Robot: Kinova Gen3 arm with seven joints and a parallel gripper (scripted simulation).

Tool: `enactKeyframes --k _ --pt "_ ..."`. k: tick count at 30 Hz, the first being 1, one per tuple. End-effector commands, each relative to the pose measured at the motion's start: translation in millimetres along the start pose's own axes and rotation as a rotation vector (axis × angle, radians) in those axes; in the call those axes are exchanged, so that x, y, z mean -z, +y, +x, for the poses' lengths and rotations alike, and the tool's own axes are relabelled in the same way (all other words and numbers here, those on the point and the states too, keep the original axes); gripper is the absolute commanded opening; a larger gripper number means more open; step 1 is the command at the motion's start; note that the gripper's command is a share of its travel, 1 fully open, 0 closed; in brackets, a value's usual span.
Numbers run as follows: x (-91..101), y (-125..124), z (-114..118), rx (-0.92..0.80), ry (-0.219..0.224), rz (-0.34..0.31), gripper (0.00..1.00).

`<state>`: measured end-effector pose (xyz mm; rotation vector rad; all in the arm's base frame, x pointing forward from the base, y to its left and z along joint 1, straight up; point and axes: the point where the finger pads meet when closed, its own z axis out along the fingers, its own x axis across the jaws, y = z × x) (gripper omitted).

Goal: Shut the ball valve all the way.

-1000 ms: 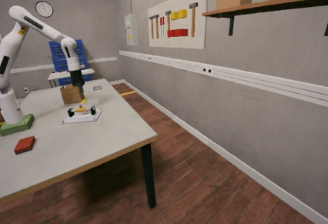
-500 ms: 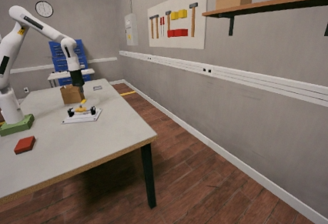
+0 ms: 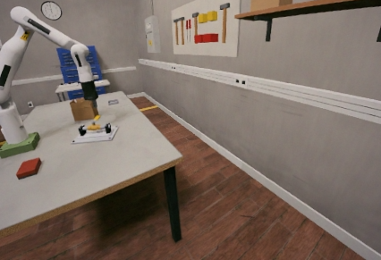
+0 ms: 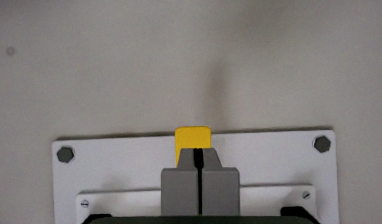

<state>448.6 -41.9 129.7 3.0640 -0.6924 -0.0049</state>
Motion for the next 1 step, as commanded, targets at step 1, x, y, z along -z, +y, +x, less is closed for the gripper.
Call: enactKeyframes --k 1 --pt "0.7 -0.1 0.5 0.000 0.002 0.001 0.00"
